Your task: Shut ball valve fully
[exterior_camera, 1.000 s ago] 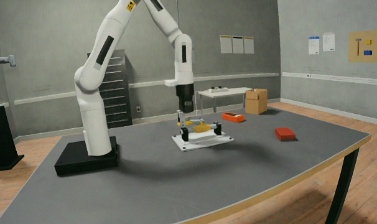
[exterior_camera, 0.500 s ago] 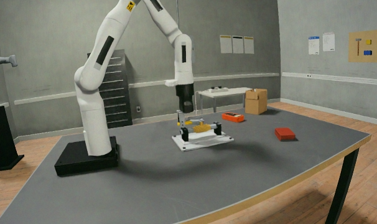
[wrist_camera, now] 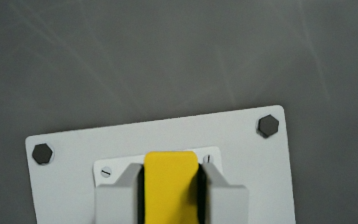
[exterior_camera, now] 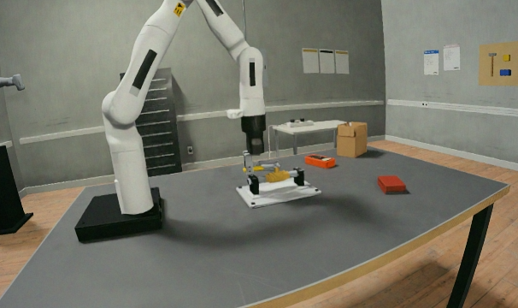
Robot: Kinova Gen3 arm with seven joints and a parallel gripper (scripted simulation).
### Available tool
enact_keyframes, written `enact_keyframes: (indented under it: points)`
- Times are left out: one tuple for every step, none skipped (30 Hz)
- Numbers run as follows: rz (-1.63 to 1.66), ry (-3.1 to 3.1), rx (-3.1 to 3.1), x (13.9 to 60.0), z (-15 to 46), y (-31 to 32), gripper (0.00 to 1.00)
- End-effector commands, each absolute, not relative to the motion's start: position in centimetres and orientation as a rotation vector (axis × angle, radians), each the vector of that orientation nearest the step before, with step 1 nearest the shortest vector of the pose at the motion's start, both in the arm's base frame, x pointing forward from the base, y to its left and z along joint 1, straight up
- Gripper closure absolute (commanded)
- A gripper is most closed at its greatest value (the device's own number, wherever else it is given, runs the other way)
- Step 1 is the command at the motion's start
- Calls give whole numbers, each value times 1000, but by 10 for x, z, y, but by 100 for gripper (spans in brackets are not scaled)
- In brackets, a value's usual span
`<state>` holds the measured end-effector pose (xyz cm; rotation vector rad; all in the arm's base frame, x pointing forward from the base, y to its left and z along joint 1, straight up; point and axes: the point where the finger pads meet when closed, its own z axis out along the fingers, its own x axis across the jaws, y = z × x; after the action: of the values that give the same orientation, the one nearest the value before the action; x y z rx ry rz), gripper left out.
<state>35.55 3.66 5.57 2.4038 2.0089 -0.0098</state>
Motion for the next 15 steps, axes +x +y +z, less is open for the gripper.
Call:
enact_keyframes:
  points:
    - [-3, 1990, 2435, 355, 55, 46, 100]
    - [-2, 1962, 2458, 356, 55, 48, 100]
    - [-2, 1948, 2469, 356, 56, 49, 100]
    - [-2, 1933, 2480, 357, 56, 50, 100]
    - [-2, 1922, 2489, 357, 56, 50, 100]
    - [-2, 1916, 2493, 357, 56, 51, 100]
    - [-2, 1916, 2493, 357, 56, 51, 100]
    - [-2, 1916, 2493, 357, 56, 51, 100]
    - [-4, 1935, 2480, 356, 55, 50, 100]
    - [-4, 1934, 2480, 356, 55, 50, 100]
    - [-3, 1929, 2484, 356, 55, 51, 100]
    - [-2, 1918, 2493, 357, 56, 52, 100]
    - [-2, 1883, 2519, 358, 56, 53, 100]
    - [-2, 1868, 2530, 358, 56, 54, 100]
    - [-2, 1857, 2538, 358, 56, 55, 100]
